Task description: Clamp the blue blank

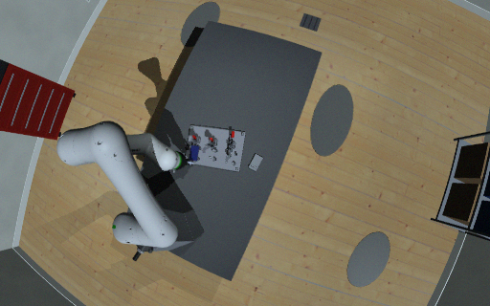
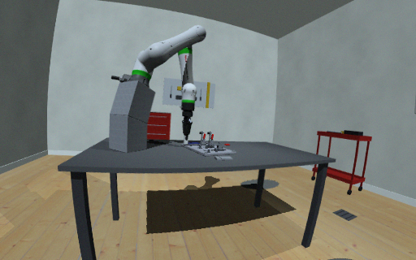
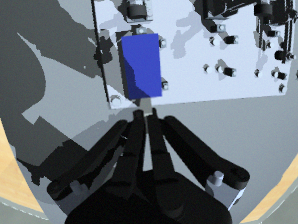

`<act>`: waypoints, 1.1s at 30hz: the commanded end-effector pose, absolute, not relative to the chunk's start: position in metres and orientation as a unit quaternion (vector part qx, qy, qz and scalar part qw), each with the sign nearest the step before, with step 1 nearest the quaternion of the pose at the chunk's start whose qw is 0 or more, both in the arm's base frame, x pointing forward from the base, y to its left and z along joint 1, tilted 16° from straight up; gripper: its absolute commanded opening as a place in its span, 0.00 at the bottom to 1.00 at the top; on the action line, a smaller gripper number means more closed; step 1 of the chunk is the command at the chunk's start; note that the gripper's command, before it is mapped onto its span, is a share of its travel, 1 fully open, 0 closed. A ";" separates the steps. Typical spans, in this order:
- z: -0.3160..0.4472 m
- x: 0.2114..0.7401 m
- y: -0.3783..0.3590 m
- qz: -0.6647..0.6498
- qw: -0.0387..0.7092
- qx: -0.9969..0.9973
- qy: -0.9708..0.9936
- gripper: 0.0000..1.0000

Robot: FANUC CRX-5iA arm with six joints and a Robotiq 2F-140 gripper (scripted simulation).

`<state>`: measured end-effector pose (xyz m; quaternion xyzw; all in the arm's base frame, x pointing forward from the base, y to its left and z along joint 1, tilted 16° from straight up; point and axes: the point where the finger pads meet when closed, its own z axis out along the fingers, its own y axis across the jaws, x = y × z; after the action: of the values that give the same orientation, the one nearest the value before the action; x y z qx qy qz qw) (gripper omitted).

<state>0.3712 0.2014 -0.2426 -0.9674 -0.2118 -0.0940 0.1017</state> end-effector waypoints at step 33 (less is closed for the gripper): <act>-0.221 0.350 0.187 -0.094 0.102 -0.967 -0.212 0.00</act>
<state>0.3512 0.1898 -0.2318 -0.9672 -0.2122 -0.0947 0.1029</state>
